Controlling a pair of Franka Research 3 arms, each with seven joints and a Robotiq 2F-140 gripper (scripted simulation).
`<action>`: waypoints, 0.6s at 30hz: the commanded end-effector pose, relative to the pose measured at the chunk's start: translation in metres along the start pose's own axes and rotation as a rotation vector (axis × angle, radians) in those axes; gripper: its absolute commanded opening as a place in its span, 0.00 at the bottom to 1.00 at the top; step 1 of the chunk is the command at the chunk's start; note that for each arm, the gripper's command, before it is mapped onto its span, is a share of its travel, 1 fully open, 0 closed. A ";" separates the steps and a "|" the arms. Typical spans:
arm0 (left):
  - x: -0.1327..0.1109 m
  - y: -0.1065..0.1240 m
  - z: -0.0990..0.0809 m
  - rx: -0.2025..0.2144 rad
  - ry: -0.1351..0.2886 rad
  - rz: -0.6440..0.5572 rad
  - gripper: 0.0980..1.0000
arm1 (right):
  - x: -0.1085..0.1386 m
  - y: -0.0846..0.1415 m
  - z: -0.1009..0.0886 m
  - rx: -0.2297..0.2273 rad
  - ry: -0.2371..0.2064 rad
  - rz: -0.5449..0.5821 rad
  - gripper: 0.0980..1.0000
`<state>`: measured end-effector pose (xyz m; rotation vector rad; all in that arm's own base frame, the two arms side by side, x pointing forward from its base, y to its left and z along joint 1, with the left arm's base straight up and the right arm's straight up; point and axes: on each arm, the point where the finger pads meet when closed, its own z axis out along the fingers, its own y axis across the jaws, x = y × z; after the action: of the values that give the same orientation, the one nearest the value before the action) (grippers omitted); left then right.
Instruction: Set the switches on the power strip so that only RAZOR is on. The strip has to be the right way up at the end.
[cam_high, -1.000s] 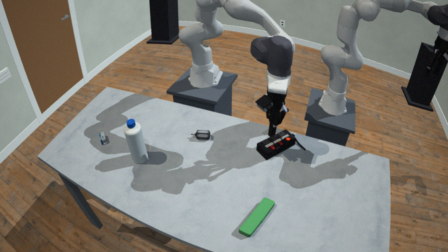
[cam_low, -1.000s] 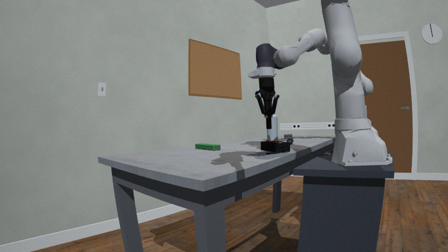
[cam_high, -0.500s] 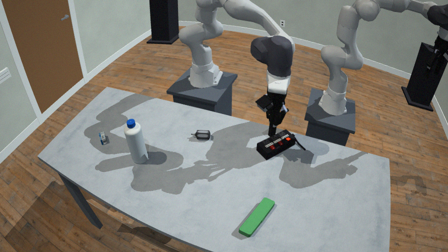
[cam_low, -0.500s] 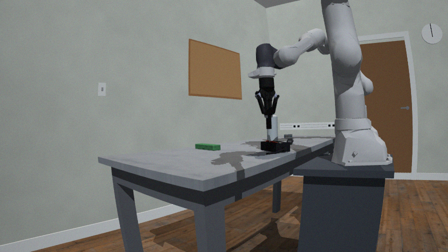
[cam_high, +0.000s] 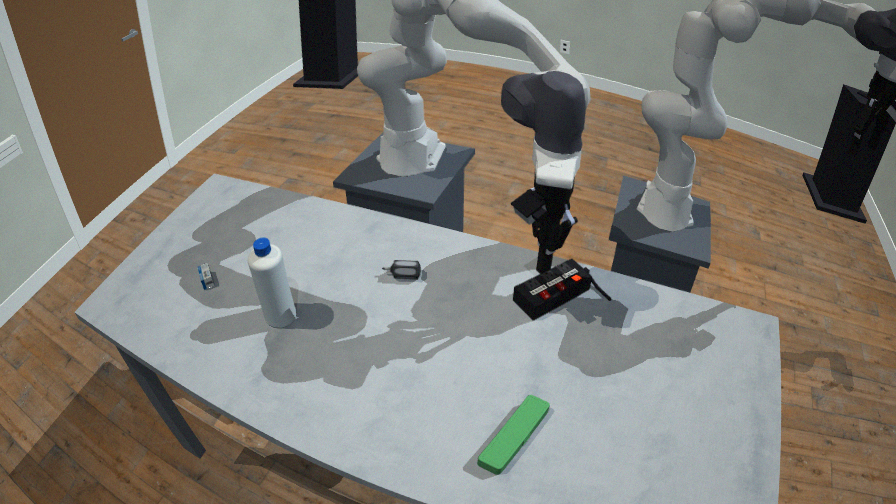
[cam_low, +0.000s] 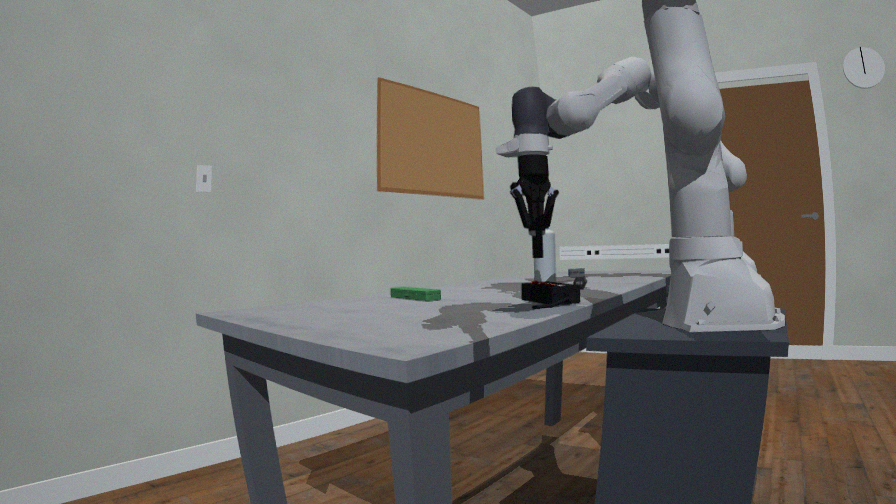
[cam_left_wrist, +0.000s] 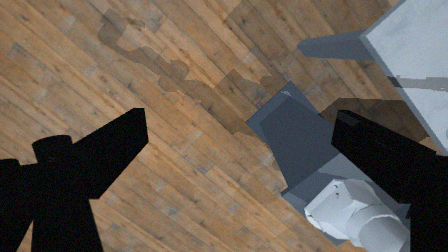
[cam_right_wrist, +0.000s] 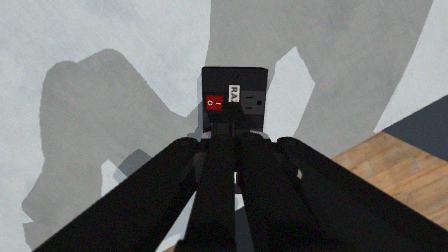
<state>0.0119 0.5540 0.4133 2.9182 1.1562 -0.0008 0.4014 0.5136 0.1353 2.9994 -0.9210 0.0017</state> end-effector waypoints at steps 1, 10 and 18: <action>0.000 0.000 0.000 0.000 0.000 0.000 1.00 | -0.001 -0.001 0.000 0.003 -0.002 0.006 0.00; 0.000 0.000 0.000 0.000 0.000 0.000 1.00 | -0.001 -0.001 0.003 0.003 -0.002 0.006 0.00; 0.000 0.000 0.000 0.000 0.000 0.000 1.00 | -0.001 -0.001 0.008 0.003 -0.002 0.006 0.00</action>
<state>0.0119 0.5540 0.4133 2.9182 1.1562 -0.0008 0.4015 0.5136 0.1303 3.0004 -0.9214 0.0027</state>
